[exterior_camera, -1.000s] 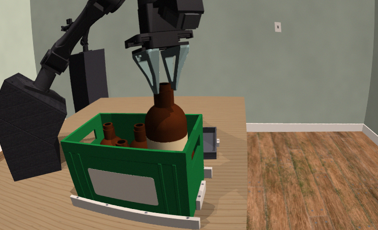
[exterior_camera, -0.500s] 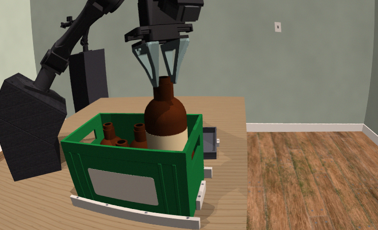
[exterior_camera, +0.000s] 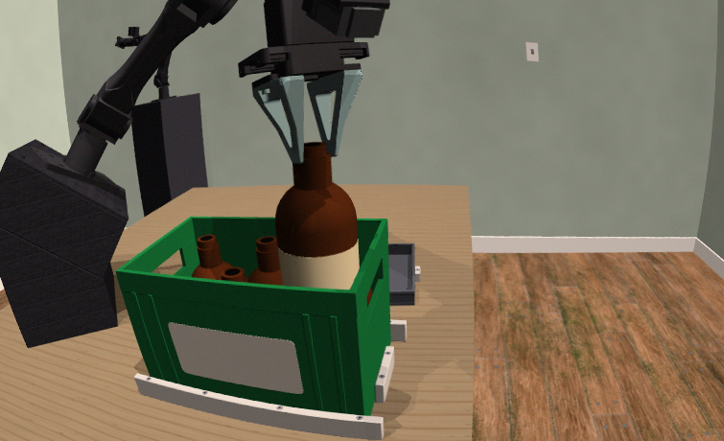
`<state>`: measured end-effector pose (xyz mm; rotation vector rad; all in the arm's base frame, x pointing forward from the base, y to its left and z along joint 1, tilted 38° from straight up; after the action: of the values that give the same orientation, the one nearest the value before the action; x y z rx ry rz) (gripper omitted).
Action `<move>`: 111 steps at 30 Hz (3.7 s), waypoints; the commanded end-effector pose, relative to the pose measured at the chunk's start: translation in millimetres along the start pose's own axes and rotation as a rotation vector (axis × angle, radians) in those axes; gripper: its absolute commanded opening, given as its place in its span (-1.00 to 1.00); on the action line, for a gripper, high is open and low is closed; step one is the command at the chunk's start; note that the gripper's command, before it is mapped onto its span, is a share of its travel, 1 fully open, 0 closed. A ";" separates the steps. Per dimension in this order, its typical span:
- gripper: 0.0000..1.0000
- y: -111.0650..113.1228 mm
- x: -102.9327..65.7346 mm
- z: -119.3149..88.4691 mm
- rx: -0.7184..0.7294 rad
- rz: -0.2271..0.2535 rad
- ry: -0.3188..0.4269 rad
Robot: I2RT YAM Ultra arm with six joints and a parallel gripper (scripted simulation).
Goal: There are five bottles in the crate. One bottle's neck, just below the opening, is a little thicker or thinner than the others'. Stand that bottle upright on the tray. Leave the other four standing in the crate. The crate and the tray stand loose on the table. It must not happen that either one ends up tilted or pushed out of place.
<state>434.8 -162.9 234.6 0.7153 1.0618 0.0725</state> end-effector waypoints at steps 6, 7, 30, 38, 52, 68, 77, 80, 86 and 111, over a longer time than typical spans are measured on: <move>-1.00 -10.2 -20.5 10.7 0.003 -0.009 -0.057; -1.00 -10.2 -20.5 10.7 0.005 -0.009 -0.057; -1.00 -10.2 -20.5 10.7 0.005 -0.009 -0.057; -1.00 -10.2 -20.5 10.7 0.005 -0.009 -0.057; -1.00 -10.2 -20.5 10.7 0.005 -0.009 -0.057; -1.00 -9.8 -27.6 9.5 0.005 -0.008 -0.053; -1.00 -12.1 -36.4 9.8 0.008 -0.006 -0.050; -1.00 -13.5 -37.5 9.8 0.010 -0.006 -0.047; -1.00 -13.6 -44.5 9.9 0.008 -0.008 -0.050; -1.00 -13.0 -57.2 9.9 0.003 -0.012 -0.057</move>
<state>418.9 -181.1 257.5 0.7192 1.0649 0.0737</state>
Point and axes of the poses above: the point where the finger pads meet when closed, its own x axis out along the fingers, its own y axis across the jaws, z = x × y, the point moved 5 cm from there along -x, back along the fingers, and after that the axes turned 13 degrees about -x, right-handed, at the moved point
